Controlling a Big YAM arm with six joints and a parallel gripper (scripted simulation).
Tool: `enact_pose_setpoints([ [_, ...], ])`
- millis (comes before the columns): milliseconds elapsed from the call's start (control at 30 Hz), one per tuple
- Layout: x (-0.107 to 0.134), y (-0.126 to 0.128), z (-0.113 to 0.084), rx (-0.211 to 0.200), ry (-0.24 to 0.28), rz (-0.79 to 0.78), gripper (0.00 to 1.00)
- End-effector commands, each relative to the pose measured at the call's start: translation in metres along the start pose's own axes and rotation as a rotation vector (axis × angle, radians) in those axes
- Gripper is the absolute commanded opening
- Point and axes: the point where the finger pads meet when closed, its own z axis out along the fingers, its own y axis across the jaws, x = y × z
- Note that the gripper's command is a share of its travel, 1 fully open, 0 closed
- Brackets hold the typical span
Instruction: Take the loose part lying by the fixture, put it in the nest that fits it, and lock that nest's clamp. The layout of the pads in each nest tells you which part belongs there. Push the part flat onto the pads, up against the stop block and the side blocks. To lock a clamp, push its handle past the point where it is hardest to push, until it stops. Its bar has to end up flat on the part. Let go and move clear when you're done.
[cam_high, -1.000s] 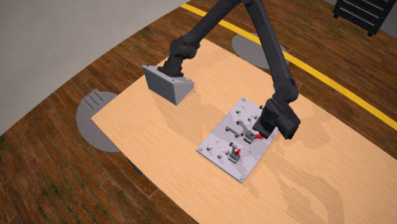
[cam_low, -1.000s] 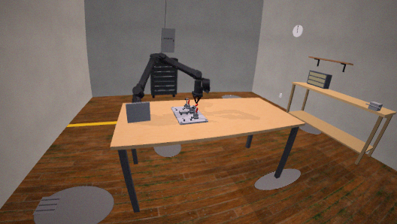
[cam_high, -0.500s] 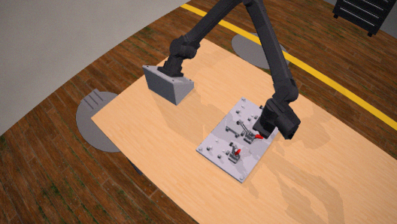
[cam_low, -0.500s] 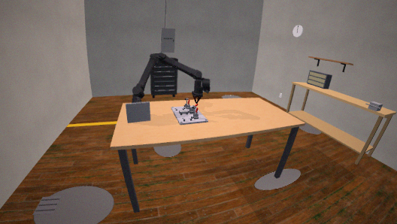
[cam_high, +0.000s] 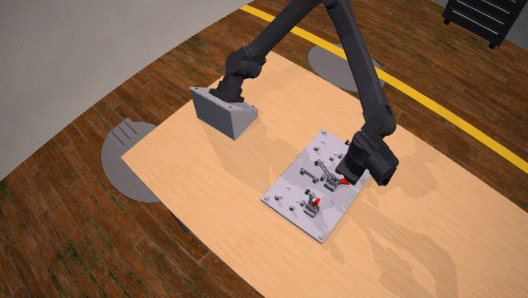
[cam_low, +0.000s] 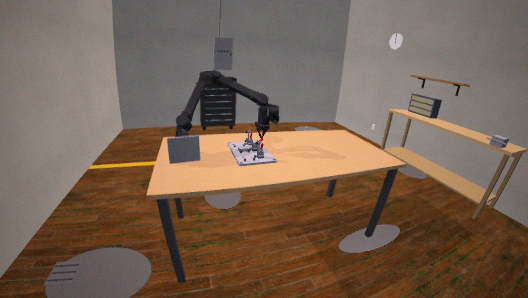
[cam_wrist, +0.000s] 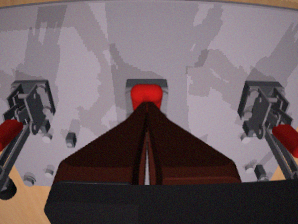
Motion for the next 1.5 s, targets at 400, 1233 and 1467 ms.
enact_pose_setpoints([
  [400, -0.002, 0.0058, -0.0009, 0.002, -0.013, -0.009, 0.0],
  [1233, -0.0019, 0.0068, 0.0031, 0.001, -0.007, -0.009, 0.0],
  [1467, -0.0011, 0.0036, 0.0048, 0.0, -0.006, -0.005, 0.0],
])
